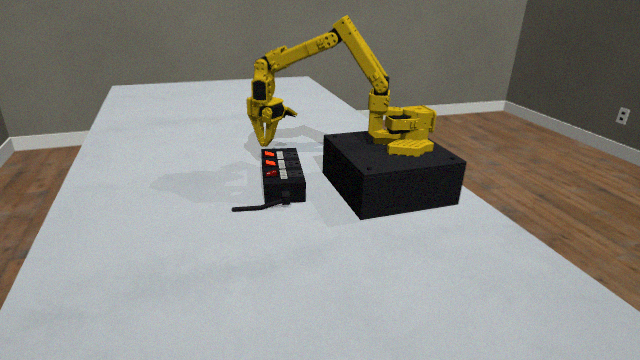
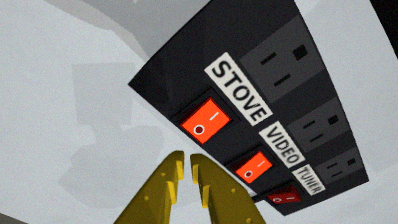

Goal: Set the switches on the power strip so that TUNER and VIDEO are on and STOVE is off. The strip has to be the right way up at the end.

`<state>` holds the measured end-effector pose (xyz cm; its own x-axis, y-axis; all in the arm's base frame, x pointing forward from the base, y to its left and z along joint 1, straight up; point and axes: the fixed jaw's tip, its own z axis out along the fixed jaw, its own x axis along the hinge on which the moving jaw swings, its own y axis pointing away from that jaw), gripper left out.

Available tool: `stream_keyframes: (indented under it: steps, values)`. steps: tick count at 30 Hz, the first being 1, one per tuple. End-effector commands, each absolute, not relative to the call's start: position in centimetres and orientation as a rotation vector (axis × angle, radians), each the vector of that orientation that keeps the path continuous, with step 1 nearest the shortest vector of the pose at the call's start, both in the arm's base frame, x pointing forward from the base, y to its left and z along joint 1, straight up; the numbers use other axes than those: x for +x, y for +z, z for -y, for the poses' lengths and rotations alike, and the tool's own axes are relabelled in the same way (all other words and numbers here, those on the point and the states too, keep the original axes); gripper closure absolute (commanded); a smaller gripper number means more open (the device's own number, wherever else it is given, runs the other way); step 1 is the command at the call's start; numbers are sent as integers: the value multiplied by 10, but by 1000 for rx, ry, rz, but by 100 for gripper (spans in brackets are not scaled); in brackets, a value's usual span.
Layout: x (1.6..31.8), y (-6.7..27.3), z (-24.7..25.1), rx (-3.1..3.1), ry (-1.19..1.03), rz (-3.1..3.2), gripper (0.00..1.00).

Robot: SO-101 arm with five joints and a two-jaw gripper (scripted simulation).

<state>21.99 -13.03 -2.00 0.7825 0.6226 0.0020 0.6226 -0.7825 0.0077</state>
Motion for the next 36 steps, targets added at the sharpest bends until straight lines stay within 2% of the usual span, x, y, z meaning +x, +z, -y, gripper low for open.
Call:
stream_keyframes:
  steps: [1, 36]
  values:
    - [217, -22, 131, 2964, 5, -1031, 100]
    - [214, -32, 129, 2963, 5, -1033, 100]
